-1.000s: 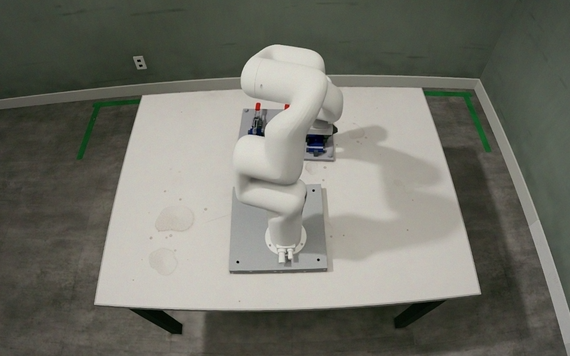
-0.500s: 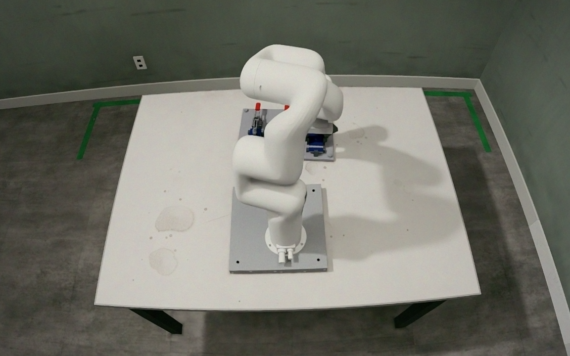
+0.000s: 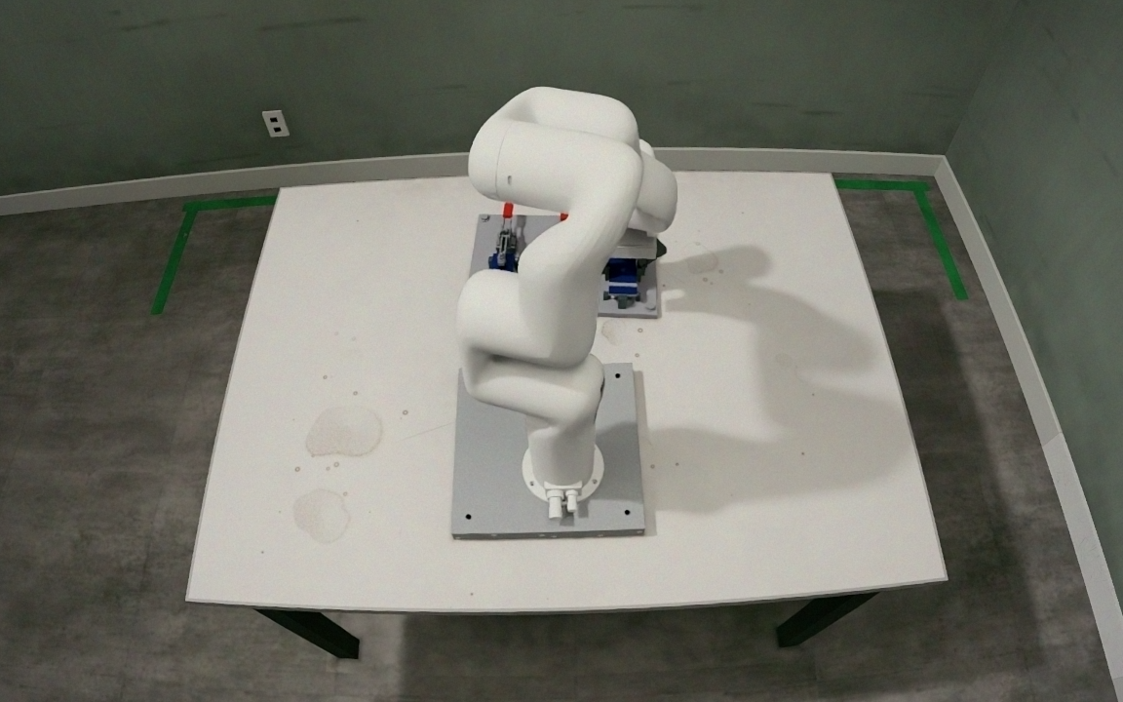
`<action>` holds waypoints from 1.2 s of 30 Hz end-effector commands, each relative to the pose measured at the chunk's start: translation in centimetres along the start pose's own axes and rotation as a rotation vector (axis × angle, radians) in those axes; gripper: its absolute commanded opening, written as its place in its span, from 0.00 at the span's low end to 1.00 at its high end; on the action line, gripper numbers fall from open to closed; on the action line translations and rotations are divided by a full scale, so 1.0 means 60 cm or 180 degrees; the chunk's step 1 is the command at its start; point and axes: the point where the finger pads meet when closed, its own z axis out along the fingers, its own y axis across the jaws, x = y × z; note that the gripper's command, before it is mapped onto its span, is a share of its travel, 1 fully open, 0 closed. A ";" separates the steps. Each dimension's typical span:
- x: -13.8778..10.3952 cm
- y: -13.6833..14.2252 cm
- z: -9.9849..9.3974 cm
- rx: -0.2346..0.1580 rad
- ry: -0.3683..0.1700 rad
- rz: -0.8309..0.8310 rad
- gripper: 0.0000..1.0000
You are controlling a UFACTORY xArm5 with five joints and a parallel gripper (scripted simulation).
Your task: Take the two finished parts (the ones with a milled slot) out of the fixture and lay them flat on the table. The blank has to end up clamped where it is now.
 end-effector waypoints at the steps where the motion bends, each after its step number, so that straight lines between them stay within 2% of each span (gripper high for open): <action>1: -0.002 0.000 -0.008 0.0002 -0.0009 0.0000 0.00; 14: -0.002 -0.001 -0.027 0.0002 -0.0009 0.0000 0.00; 36: -0.001 -0.001 -0.033 0.0002 -0.0009 0.0000 0.00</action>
